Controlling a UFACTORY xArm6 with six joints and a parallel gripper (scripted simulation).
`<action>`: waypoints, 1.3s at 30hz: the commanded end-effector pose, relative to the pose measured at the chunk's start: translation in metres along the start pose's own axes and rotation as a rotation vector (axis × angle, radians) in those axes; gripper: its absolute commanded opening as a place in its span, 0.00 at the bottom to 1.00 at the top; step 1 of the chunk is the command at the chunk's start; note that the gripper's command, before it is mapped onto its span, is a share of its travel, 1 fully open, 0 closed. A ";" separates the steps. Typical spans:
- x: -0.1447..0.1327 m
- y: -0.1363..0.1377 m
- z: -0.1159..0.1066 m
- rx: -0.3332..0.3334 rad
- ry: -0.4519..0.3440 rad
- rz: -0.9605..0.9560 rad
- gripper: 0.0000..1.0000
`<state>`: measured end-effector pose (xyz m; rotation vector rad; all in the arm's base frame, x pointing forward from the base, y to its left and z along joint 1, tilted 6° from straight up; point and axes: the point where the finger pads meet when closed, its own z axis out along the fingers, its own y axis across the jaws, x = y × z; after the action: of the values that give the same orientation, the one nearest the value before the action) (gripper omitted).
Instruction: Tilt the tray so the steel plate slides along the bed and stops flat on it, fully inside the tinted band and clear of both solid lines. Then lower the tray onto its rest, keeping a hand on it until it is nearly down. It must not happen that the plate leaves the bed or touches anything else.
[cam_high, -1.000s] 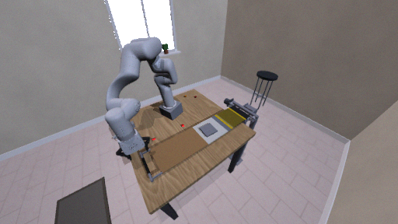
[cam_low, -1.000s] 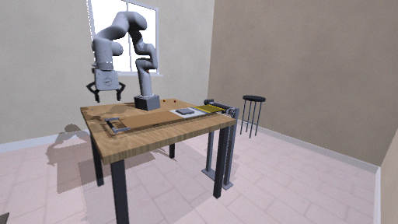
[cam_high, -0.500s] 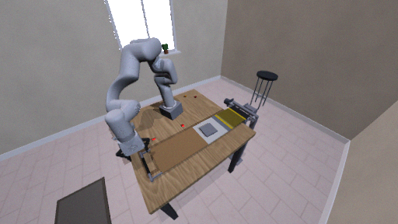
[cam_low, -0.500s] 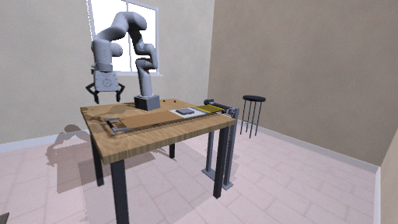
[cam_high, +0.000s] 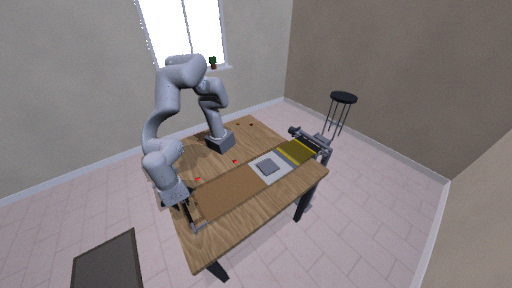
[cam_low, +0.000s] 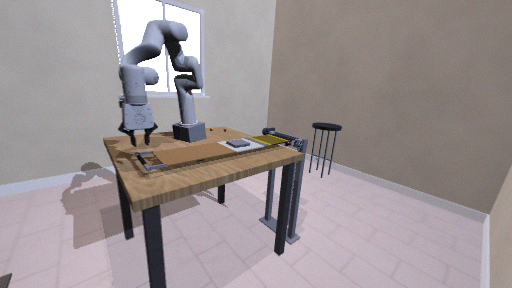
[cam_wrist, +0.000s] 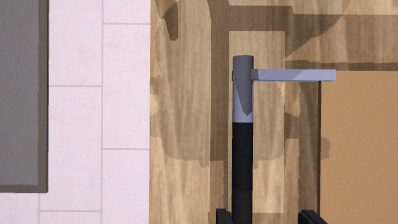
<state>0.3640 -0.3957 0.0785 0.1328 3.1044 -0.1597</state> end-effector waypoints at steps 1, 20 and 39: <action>-0.001 -0.001 -0.002 0.003 -0.004 0.000 0.41; -0.001 -0.001 -0.002 0.003 -0.004 0.000 0.41; -0.001 -0.001 0.003 0.003 -0.004 0.000 0.41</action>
<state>0.3640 -0.3959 0.0756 0.1329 3.1050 -0.1590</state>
